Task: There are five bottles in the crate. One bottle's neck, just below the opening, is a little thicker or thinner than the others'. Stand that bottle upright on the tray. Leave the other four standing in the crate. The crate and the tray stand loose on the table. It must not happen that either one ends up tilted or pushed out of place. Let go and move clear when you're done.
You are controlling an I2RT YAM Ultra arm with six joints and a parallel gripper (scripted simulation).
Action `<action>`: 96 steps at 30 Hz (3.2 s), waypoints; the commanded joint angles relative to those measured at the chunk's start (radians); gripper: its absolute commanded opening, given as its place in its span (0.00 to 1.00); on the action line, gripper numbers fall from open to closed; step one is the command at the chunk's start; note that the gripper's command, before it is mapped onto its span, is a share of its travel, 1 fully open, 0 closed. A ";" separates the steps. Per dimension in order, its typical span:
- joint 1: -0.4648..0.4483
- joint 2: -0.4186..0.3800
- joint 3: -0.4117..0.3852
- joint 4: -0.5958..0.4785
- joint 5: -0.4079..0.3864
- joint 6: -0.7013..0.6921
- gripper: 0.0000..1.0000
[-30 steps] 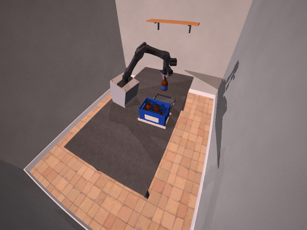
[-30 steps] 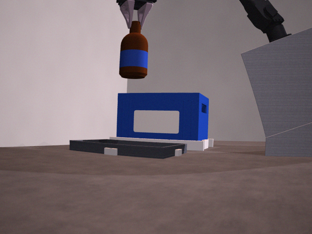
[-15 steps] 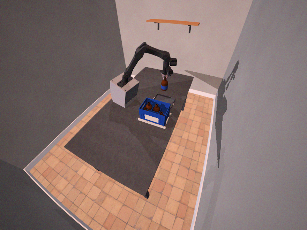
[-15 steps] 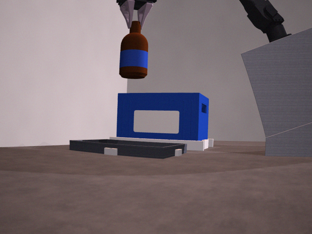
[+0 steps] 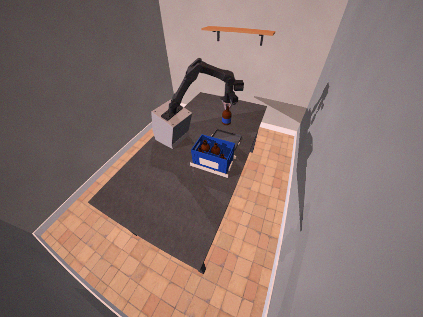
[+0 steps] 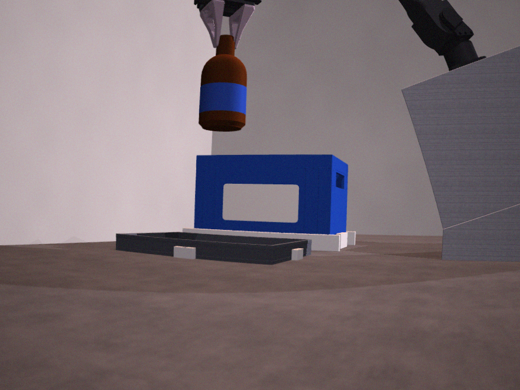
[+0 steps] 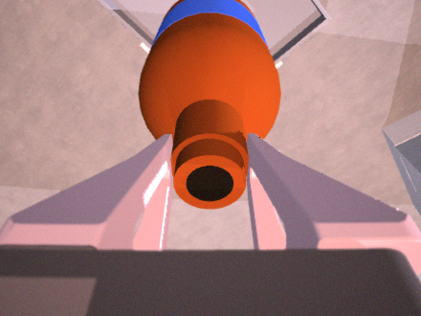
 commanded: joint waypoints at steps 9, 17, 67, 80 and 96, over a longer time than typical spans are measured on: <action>0.019 -0.012 0.042 -0.019 0.016 0.004 0.00; 0.019 -0.012 0.042 -0.019 0.016 0.004 0.00; 0.027 -0.005 0.028 0.027 0.017 0.012 0.00; 0.027 -0.005 0.028 0.026 0.017 0.012 0.00; 0.027 -0.005 0.028 0.026 0.017 0.012 0.00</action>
